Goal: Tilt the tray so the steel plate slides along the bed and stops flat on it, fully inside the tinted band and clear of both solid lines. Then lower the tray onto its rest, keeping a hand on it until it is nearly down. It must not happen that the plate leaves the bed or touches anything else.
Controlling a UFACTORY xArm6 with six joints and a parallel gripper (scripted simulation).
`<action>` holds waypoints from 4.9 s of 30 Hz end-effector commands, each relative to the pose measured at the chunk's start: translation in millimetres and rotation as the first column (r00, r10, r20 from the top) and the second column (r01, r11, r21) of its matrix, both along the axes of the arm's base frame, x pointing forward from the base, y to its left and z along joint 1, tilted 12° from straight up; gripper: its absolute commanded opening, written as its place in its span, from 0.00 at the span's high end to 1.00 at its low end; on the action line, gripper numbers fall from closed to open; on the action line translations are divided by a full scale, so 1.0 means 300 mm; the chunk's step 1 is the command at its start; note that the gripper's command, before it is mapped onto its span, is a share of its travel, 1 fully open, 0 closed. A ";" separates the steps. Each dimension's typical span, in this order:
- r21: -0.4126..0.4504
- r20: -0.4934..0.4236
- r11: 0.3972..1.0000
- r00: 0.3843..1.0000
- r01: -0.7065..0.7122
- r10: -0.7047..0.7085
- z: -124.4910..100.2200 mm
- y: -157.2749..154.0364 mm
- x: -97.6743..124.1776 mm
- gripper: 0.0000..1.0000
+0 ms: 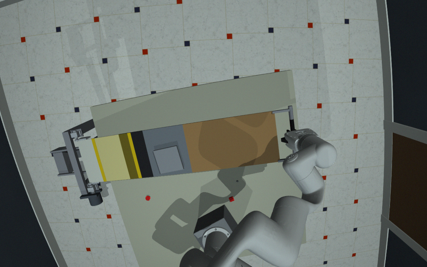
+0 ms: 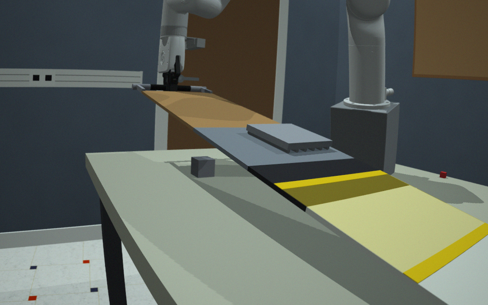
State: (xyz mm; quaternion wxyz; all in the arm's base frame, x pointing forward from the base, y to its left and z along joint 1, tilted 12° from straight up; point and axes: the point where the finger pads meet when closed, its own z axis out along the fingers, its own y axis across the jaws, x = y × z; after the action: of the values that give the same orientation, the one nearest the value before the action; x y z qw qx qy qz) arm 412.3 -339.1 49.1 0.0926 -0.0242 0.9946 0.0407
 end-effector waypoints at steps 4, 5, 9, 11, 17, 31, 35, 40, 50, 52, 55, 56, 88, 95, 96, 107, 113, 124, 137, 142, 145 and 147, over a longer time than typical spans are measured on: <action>-0.005 0.005 1.000 1.000 0.001 -0.001 -0.018 -0.009 0.010 1.00; -0.005 0.005 1.000 1.000 0.001 -0.001 -0.026 -0.009 0.011 1.00; -0.005 0.005 1.000 1.000 0.001 -0.001 -0.046 -0.011 0.015 1.00; -0.005 0.005 1.000 1.000 0.001 -0.001 -0.049 -0.010 0.016 1.00; -0.005 0.005 1.000 1.000 0.001 -0.001 -0.041 -0.010 0.014 1.00; -0.005 0.005 1.000 1.000 0.001 -0.001 -0.015 -0.008 0.009 1.00; -0.005 0.005 1.000 1.000 0.001 -0.001 -0.014 -0.008 0.009 1.00; -0.005 0.005 1.000 1.000 0.001 -0.001 0.023 -0.005 0.001 1.00; -0.005 0.005 1.000 1.000 0.001 -0.001 0.050 -0.002 -0.004 1.00; -0.005 0.005 1.000 1.000 0.001 -0.001 0.053 -0.002 -0.005 1.00; -0.005 0.005 1.000 1.000 0.001 -0.001 0.067 0.000 -0.007 1.00; -0.005 0.005 1.000 1.000 0.001 -0.001 0.073 0.000 -0.008 1.00; -0.005 0.005 1.000 1.000 0.001 -0.001 0.166 0.012 -0.027 1.00; -0.005 0.005 1.000 1.000 0.001 -0.001 0.201 0.017 -0.034 1.00; -0.005 0.005 1.000 1.000 0.001 -0.001 0.203 0.017 -0.035 1.00; -0.005 0.005 1.000 1.000 0.001 -0.001 0.224 0.021 -0.039 1.00; -0.005 0.005 1.000 1.000 0.001 -0.001 0.252 0.025 -0.044 1.00; -0.005 0.005 1.000 1.000 0.001 -0.001 0.241 0.024 -0.042 1.00; -0.005 0.005 1.000 1.000 0.001 -0.001 0.214 0.020 -0.037 1.00; -0.005 0.005 1.000 1.000 0.001 -0.001 0.237 0.024 -0.041 1.00; -0.005 0.005 1.000 1.000 0.001 -0.001 0.244 0.025 -0.043 1.00; -0.005 0.005 1.000 1.000 0.001 -0.001 0.243 0.024 -0.043 1.00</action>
State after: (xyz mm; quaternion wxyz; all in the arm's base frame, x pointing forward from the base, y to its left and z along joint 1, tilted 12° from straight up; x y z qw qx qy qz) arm 398.4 -329.9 118.6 0.0924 -0.0243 0.9946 0.0410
